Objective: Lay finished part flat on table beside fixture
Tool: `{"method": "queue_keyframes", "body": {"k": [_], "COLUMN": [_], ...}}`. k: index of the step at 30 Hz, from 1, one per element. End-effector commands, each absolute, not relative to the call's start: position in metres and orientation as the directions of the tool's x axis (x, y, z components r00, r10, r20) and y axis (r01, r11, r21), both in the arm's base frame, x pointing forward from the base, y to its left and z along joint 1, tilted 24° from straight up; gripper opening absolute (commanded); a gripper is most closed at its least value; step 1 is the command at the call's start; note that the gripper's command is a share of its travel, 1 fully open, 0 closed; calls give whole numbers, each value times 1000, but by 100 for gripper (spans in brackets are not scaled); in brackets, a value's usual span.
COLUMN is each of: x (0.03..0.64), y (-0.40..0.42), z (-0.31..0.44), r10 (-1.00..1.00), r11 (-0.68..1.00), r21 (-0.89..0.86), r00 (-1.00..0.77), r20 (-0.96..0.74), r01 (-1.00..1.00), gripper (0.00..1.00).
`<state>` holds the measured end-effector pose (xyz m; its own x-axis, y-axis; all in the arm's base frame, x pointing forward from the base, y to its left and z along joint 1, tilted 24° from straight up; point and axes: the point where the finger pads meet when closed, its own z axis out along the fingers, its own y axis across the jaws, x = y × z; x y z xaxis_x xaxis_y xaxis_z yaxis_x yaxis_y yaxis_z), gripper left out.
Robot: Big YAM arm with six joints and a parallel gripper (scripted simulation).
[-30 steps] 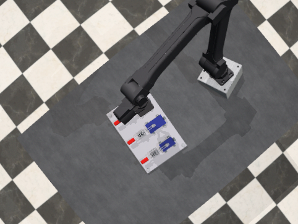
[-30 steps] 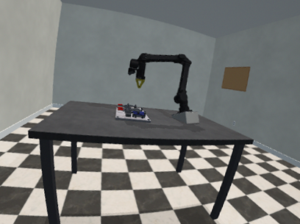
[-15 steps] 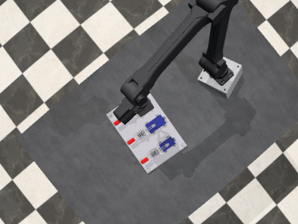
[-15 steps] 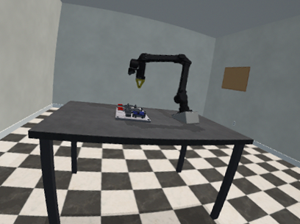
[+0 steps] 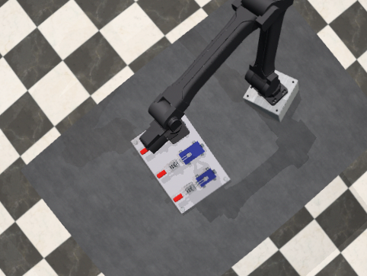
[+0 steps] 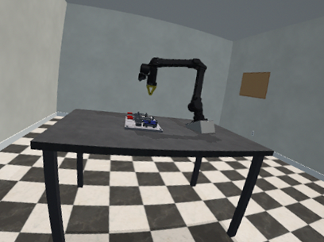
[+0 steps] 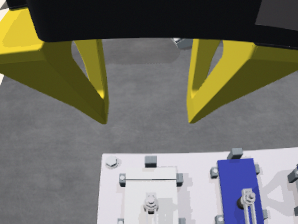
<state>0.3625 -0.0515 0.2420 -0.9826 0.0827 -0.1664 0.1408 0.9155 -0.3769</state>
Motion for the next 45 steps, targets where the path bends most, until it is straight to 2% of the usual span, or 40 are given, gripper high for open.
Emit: {"method": "queue_keyframes", "body": {"k": [1, 45], "x": [361, 365], "y": [-57, -57], "z": [235, 250], "r10": [87, 88], "r11": [914, 915], "r21": [-380, -373], "r00": [-985, -978], "r20": [-150, -187], "r01": [139, 153], "gripper": [45, 45]}}
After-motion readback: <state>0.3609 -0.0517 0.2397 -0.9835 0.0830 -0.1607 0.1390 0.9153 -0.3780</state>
